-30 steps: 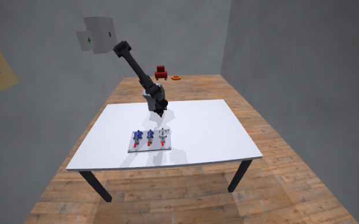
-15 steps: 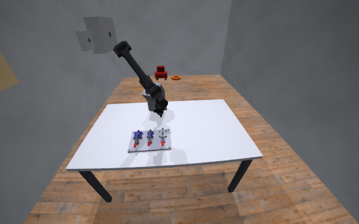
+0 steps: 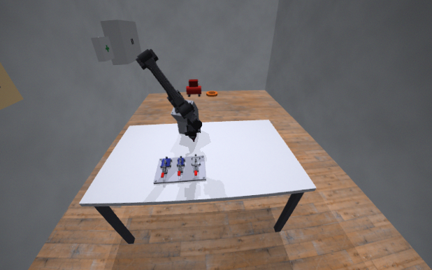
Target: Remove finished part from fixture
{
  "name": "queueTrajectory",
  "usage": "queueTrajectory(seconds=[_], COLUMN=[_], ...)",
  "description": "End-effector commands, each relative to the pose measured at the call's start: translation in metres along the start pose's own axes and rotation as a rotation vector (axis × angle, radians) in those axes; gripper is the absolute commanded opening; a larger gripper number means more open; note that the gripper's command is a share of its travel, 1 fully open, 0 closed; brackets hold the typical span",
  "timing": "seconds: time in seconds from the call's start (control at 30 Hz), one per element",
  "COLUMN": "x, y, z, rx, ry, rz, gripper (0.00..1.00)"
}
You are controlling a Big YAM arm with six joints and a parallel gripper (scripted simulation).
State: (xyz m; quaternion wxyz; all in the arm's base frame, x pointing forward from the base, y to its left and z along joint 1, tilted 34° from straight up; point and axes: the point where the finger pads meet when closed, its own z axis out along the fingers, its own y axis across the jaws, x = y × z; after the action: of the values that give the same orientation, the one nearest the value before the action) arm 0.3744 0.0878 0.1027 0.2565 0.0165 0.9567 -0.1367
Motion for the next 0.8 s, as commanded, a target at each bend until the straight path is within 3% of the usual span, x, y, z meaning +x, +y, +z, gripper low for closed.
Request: queueTrajectory(seconds=[0.0, 0.77], x=[0.004, -0.007], y=[-0.009, -0.007], z=[0.001, -0.003], rx=[0.014, 0.006], ry=[0.013, -0.008], rz=[0.015, 0.025], gripper=[0.00, 0.00])
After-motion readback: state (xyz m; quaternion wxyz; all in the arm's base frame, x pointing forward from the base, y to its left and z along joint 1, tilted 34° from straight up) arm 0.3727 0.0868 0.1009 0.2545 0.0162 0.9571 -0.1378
